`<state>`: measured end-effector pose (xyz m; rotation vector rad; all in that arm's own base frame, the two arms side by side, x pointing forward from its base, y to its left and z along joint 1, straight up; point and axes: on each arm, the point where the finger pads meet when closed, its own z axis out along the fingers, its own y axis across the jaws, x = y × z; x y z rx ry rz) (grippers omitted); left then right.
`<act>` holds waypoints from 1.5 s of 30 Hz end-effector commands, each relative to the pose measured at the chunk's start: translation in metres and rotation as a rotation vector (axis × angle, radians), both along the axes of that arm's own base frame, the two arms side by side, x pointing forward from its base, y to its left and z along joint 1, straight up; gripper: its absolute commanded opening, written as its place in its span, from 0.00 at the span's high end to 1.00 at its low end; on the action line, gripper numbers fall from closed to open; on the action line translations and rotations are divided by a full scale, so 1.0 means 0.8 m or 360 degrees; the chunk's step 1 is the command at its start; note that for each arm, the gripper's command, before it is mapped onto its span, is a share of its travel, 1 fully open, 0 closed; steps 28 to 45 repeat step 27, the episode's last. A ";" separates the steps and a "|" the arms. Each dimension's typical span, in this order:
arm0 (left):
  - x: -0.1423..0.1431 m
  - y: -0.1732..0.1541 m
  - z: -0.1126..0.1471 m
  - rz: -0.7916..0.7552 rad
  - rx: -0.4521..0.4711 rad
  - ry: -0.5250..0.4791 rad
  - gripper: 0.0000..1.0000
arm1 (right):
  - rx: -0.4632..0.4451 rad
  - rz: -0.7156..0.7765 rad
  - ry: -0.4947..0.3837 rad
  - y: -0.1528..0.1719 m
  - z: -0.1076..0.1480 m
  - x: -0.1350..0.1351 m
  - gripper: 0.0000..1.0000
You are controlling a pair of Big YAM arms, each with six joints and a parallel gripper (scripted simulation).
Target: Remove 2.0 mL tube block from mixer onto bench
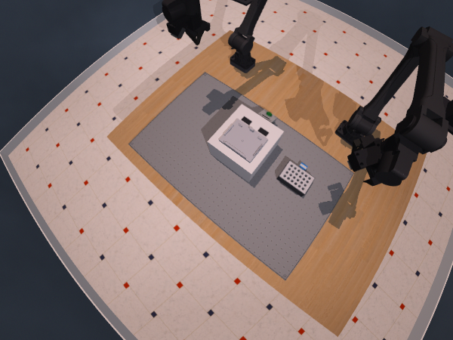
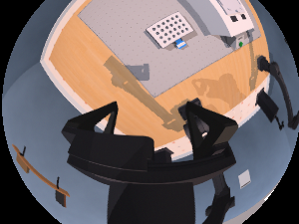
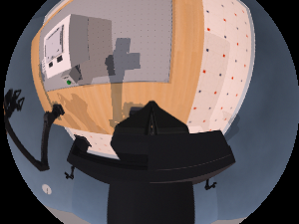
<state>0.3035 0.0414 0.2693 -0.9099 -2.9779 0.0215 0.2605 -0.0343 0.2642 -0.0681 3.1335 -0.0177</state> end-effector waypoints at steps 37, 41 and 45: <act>0.018 0.009 0.028 0.0892 0.0023 -0.0121 0.00 | 0.0000 0.0016 -0.0039 0.002 0.007 0.007 1.00; 0.018 0.009 0.028 0.0892 0.0023 -0.0121 0.00 | 0.0000 0.0016 -0.0039 0.002 0.007 0.007 1.00; 0.018 0.009 0.028 0.0892 0.0023 -0.0121 0.00 | 0.0000 0.0016 -0.0039 0.002 0.007 0.007 1.00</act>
